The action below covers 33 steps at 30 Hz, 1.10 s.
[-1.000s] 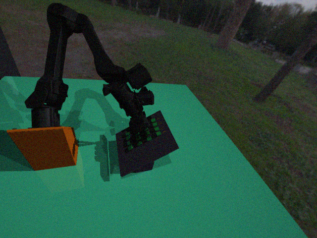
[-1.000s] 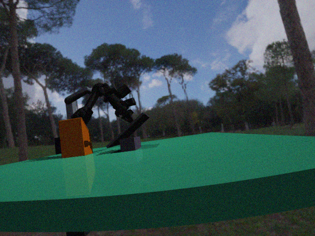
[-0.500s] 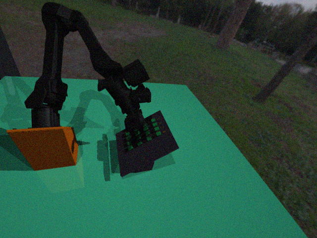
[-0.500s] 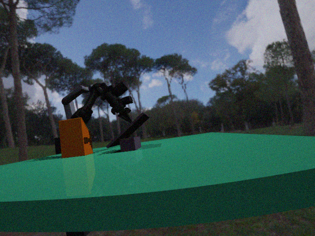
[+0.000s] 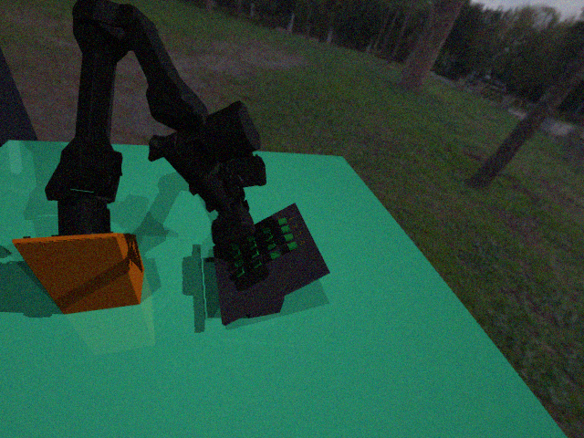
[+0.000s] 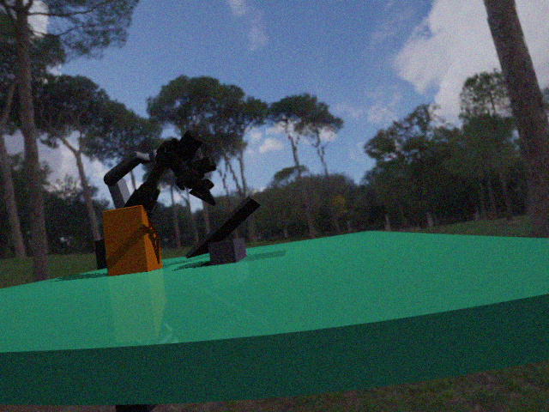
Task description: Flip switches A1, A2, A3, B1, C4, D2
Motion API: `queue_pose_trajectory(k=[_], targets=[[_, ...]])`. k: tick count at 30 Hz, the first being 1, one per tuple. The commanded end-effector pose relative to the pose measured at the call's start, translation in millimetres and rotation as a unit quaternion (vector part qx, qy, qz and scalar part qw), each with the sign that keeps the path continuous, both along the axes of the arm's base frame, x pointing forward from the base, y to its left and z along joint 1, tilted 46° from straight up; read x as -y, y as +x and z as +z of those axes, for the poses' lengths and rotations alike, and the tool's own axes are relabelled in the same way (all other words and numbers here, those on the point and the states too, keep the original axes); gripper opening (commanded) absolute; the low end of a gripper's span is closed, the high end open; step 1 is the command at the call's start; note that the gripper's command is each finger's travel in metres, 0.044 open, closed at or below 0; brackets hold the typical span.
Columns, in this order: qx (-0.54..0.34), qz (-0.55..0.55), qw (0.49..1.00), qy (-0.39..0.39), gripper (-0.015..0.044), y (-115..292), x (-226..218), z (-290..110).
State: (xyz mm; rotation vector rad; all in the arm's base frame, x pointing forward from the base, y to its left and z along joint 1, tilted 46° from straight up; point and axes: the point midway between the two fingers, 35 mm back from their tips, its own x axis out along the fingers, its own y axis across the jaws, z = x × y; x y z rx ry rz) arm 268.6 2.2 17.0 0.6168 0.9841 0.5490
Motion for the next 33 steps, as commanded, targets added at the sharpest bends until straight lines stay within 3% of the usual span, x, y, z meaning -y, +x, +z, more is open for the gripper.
queue_pose_trajectory(k=[1,33], targets=[[-0.002,-0.003,1.000,0.007,0.0000,-17,17,-32],[-0.010,0.006,1.000,0.007,0.0000,9,-23,-67]])
